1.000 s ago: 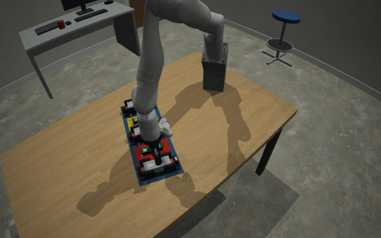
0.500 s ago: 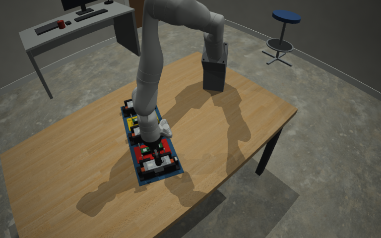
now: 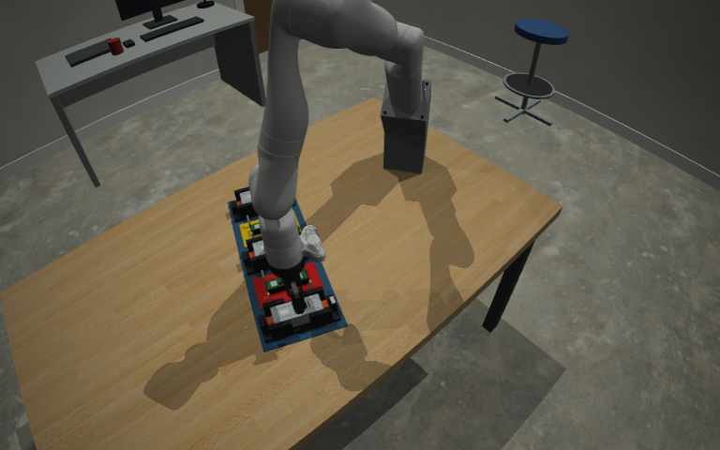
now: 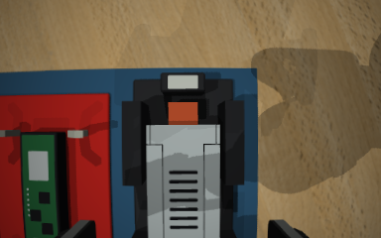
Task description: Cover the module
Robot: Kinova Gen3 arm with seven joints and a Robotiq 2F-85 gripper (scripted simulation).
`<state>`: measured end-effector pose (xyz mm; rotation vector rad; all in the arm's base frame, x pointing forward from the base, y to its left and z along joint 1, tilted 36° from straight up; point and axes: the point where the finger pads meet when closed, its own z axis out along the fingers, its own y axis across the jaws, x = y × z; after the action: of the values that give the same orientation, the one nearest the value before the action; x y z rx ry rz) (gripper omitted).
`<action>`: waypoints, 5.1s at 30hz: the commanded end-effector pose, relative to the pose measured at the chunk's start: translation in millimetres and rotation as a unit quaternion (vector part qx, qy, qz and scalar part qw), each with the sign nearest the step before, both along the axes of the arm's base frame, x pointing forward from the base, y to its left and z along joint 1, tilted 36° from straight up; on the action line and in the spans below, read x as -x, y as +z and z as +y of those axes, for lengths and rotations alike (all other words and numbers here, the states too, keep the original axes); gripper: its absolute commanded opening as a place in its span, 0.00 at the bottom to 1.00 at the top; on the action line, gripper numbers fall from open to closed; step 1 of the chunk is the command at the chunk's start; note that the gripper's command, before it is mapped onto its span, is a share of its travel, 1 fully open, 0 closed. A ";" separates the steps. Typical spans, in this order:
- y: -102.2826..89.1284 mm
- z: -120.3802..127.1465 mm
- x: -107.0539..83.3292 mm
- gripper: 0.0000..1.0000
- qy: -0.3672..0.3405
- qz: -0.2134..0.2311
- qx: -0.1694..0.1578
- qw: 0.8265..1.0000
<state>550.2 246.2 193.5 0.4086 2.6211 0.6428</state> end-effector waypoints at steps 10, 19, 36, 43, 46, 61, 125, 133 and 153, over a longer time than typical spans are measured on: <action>2.3 -0.3 -4.7 1.00 0.001 -0.005 0.001 1.000; -9.4 5.2 -9.4 1.00 0.001 -0.004 0.000 1.000; -14.2 7.4 -11.4 1.00 0.001 -0.004 0.001 1.000; -14.3 7.2 -12.4 1.00 0.001 -0.005 0.001 1.000; -14.3 7.2 -12.4 1.00 0.001 -0.005 0.001 1.000; -22.3 10.9 -17.0 1.00 0.001 -0.005 0.001 1.000; -38.4 18.4 -26.1 1.00 0.001 -0.005 0.001 1.000; -38.6 18.9 -23.8 1.00 -0.001 -0.001 -0.001 1.000; -42.8 20.4 -27.0 1.00 -0.001 -0.003 0.000 1.000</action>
<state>573.4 266.0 151.3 0.4151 2.6224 0.6451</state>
